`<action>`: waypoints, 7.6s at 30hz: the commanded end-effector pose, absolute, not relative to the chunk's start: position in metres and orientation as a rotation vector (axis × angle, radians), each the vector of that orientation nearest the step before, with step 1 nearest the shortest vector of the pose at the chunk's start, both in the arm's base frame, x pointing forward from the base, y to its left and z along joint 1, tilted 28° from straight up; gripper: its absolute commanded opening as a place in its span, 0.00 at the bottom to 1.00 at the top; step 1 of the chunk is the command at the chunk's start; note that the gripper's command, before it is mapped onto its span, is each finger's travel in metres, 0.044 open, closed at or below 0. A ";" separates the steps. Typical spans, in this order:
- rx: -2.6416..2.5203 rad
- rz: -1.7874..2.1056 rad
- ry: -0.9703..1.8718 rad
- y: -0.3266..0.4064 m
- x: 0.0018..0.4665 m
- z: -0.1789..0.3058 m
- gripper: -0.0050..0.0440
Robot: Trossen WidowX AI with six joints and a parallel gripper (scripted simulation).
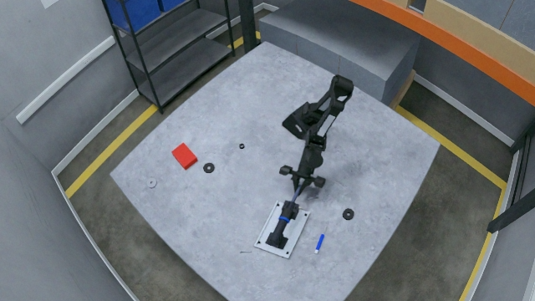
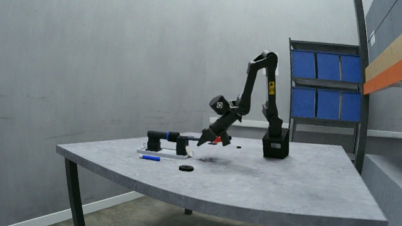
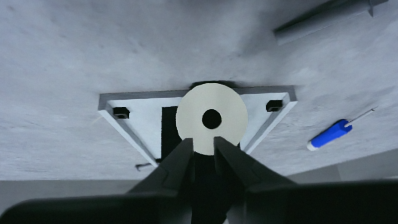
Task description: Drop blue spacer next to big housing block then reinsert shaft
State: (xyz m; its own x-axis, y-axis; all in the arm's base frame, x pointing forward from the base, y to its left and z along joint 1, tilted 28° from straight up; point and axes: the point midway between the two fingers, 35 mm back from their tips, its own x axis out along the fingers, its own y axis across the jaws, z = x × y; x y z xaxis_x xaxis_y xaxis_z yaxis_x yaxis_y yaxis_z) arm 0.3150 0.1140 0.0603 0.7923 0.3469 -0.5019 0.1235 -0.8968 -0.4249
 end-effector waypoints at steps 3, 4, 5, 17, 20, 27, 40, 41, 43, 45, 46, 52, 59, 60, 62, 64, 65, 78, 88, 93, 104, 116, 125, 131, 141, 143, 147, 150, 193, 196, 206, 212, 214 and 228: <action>-2.615 0.799 -0.359 0.114 0.315 0.067 0.00; -2.615 0.799 -0.359 0.114 0.315 0.067 0.00; -2.615 0.800 -0.359 0.114 0.315 0.067 0.00; -2.615 0.800 -0.359 0.114 0.315 0.067 0.00; -2.615 0.799 -0.359 0.114 0.314 0.067 0.00; -2.615 0.799 -0.359 0.114 0.313 0.067 0.00; -2.615 0.799 -0.359 0.114 0.312 0.067 0.00; -2.615 0.800 -0.359 0.114 0.312 0.067 0.00; -2.615 0.800 -0.359 0.114 0.311 0.066 0.00; -2.615 0.799 -0.359 0.114 0.311 0.067 0.00; -2.615 0.800 -0.359 0.114 0.311 0.066 0.00; -2.615 0.799 -0.359 0.114 0.311 0.066 0.00; -2.615 0.800 -0.359 0.114 0.310 0.066 0.00; -2.615 0.800 -0.359 0.114 0.310 0.066 0.00; -2.615 0.800 -0.359 0.114 0.310 0.066 0.00; -2.615 0.800 -0.359 0.114 0.309 0.066 0.00; -2.615 0.800 -0.359 0.114 0.309 0.066 0.00; -2.615 0.800 -0.359 0.113 0.308 0.066 0.00; -2.615 0.800 -0.359 0.113 0.307 0.066 0.00; -2.615 0.800 -0.359 0.113 0.307 0.065 0.00; -2.615 0.800 -0.359 0.113 0.306 0.065 0.00; -2.615 0.800 -0.359 0.113 0.304 0.065 0.00; -2.615 0.800 -0.359 0.113 0.304 0.065 0.00; -2.615 0.800 -0.359 0.113 0.303 0.065 0.00; -2.615 0.800 -0.359 0.113 0.302 0.065 0.00; -2.615 0.800 -0.359 0.113 0.302 0.065 0.00; -2.615 0.800 -0.359 0.113 0.302 0.064 0.00; -2.615 0.800 -0.359 0.113 0.301 0.064 0.00; -2.615 0.800 -0.358 0.113 0.297 0.064 0.00; -2.615 0.800 -0.359 0.113 0.297 0.063 0.00; -2.615 0.800 -0.359 0.113 0.296 0.063 0.00; -2.615 0.800 -0.359 0.113 0.295 0.063 0.00; -2.615 0.800 -0.359 0.113 0.295 0.063 0.00; -2.615 0.800 -0.359 0.113 0.294 0.063 0.00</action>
